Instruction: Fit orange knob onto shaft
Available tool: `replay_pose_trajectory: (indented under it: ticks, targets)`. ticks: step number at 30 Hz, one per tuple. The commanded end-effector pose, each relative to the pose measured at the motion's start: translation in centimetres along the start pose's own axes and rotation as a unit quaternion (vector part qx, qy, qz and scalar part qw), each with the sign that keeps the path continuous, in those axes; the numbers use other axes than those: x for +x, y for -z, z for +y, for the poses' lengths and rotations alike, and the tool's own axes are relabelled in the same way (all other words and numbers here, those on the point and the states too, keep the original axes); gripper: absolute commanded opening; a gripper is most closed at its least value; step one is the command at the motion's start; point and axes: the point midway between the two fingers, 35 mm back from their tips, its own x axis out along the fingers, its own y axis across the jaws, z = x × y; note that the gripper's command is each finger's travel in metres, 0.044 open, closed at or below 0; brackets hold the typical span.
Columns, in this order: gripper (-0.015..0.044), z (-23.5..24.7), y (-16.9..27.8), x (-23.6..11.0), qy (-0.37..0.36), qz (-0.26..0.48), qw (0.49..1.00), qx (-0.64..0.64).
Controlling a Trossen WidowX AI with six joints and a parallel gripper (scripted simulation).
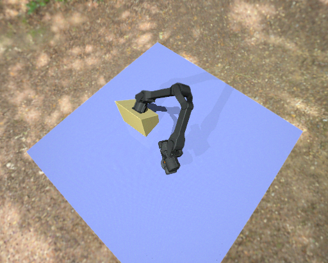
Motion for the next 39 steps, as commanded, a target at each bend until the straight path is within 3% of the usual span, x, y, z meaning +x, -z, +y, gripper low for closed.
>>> replay_pose_trajectory:
  ticks: [1,12,39]
  targets:
    - [0.0,-0.08,-0.05,-0.31,0.003,-0.001,1.0,-0.001]
    - [0.0,0.25,0.01,-0.44,0.003,-0.001,0.994,-0.105]
    - [0.0,-0.13,-0.1,0.02,0.003,-0.001,0.994,-0.105]
